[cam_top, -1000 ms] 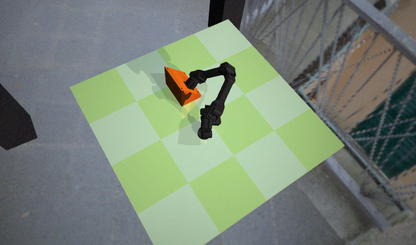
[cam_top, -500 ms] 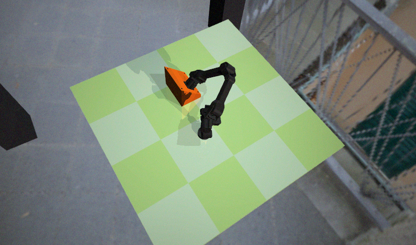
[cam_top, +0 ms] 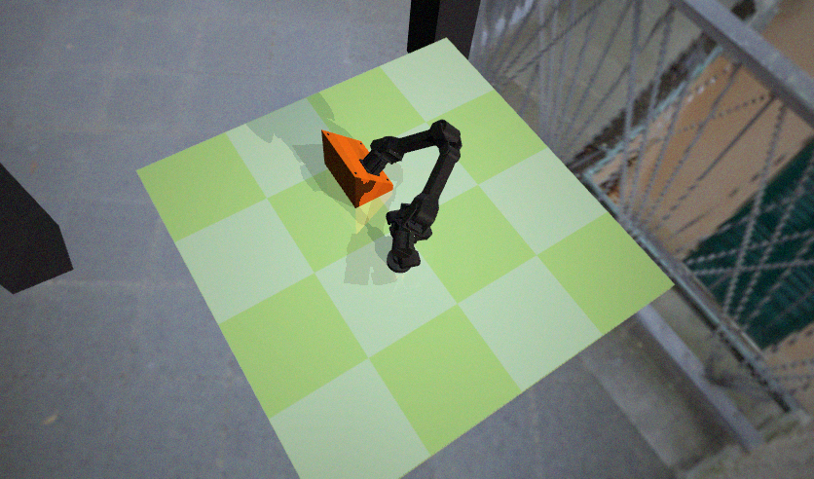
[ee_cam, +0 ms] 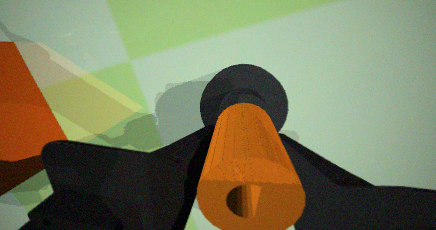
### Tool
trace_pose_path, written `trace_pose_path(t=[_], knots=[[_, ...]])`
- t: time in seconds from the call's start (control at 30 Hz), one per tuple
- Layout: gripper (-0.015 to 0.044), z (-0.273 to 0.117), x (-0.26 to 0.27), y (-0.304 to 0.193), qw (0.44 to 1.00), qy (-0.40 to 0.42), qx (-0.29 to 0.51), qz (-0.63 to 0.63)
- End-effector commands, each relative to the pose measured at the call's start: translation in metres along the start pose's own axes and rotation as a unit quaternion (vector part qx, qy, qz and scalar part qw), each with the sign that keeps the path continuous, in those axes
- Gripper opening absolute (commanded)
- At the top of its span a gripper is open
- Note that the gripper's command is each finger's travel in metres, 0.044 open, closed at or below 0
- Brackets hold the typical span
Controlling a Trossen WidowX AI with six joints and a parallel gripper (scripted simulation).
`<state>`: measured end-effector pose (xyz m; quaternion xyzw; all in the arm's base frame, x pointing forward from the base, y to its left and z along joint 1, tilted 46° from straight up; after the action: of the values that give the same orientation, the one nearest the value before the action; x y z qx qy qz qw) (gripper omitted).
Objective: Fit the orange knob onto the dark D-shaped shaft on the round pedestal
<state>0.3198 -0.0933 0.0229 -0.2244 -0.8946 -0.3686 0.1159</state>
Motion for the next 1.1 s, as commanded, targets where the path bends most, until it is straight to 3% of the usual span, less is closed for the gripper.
trace_pose_path(t=[0.0, 1.07], knots=[[0.0000, -0.0007, 0.0013, -0.0014, 1.000, -0.002, 0.000, -0.008], [0.0000, -0.0023, -0.0053, 0.0021, 1.000, -0.002, 0.000, -0.009]])
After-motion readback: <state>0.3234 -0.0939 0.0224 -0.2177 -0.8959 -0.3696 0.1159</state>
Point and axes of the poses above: the point midway between the two fingers, 35 mm back from their tips, its own z axis out along the fingers, its own x axis across the jaws, y = z × x, the point moved 8 cm from there along -z, back along the fingers, and after that the axes turned 15 degrees about z, right-handed, at the moved point
